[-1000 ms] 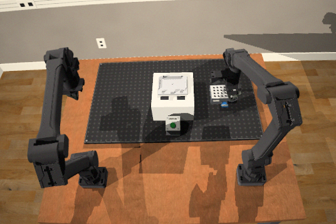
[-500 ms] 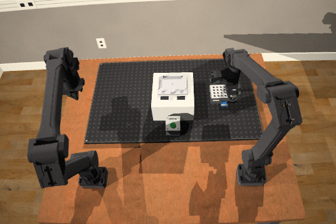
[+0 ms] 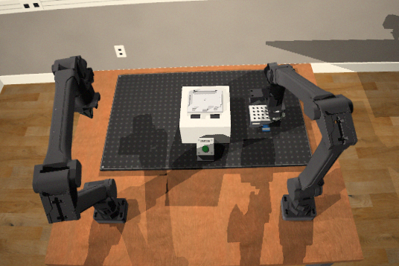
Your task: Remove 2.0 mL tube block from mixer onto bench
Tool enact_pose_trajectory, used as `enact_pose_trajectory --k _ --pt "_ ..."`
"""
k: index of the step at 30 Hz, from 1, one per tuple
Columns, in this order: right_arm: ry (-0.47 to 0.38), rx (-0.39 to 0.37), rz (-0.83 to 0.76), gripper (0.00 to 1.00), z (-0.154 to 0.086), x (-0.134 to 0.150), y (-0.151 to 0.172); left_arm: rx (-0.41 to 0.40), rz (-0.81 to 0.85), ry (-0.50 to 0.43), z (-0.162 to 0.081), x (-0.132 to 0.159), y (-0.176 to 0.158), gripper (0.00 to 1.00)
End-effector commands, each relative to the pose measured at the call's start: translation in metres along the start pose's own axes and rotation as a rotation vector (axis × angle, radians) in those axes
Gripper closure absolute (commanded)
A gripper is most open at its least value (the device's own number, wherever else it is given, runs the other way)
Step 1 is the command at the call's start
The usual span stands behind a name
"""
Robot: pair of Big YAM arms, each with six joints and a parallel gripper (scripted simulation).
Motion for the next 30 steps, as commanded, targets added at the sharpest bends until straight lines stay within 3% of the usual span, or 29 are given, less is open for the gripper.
enact_pose_trajectory --k 1,5,15,30 --pt "-0.016 0.092 0.019 1.0 -0.02 0.0 -0.028 -0.001 0.002 -0.033 -0.013 -0.004 -0.001 1.0" --pt "-0.014 0.063 0.019 1.0 -0.007 0.001 -0.019 0.001 0.002 -0.017 -0.007 -0.002 -0.001 1.0" --pt "-0.015 0.086 0.019 1.0 0.001 0.001 -0.025 0.003 0.003 0.005 0.002 0.001 -0.002 1.0" --pt "-0.015 0.071 0.02 1.0 0.026 0.001 -0.02 -0.001 0.003 -0.039 -0.016 -0.006 -0.001 1.0"
Point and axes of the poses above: on each arm, the point where the finger pads meet when closed, its own z axis out along the fingers, its own y axis across the jaws, x = y × z, the point moved 7 cm from there along -z, back along the fingers, and after that the axes turned 2 degrees about -z, right-handed, at the moved point
